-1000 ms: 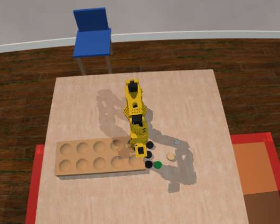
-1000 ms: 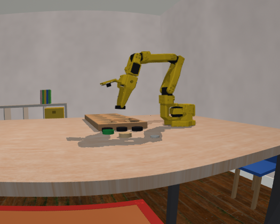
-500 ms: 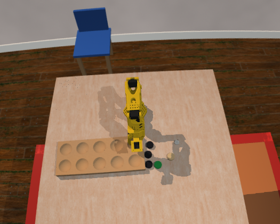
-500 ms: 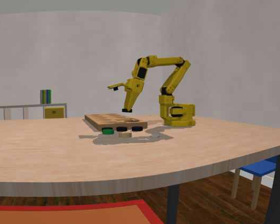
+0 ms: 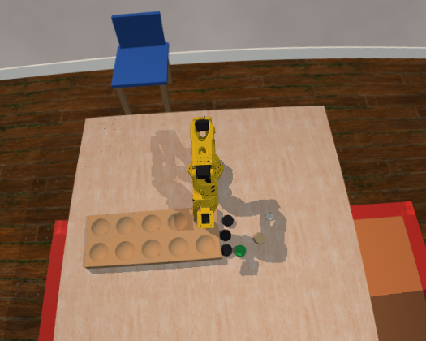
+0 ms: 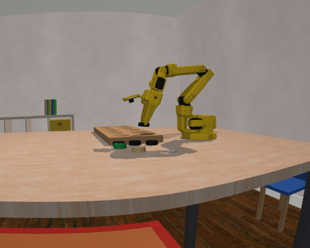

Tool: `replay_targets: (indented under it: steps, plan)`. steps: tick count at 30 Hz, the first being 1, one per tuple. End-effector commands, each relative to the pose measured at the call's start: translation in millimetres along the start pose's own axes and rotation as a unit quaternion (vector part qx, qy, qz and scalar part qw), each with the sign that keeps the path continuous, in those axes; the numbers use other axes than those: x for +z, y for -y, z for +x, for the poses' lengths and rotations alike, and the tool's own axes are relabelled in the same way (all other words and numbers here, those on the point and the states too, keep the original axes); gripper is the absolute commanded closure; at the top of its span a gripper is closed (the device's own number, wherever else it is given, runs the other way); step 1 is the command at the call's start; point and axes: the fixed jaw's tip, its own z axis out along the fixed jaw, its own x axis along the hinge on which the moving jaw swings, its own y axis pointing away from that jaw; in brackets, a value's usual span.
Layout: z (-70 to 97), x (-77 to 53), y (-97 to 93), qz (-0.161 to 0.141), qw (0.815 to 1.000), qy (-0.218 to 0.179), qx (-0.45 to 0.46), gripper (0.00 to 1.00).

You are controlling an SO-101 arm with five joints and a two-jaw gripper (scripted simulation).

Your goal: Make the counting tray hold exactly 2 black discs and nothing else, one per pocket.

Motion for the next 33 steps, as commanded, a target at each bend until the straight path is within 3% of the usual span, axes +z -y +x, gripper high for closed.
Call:
replay_targets:
  steps: [1,8,9,33]
  plan:
    - [-11.5,-7.8,1.1,0.001,0.999,0.039,0.002,1.0]
    - [-11.1,-7.6,1.3,0.001,0.999,0.039,0.003,1.0]
    - [-5.7,-0.9,1.3,0.001,1.0,0.011,0.003,1.0]
    - [-6.3,-0.3,1.3,0.001,1.0,0.007,0.004,1.0]
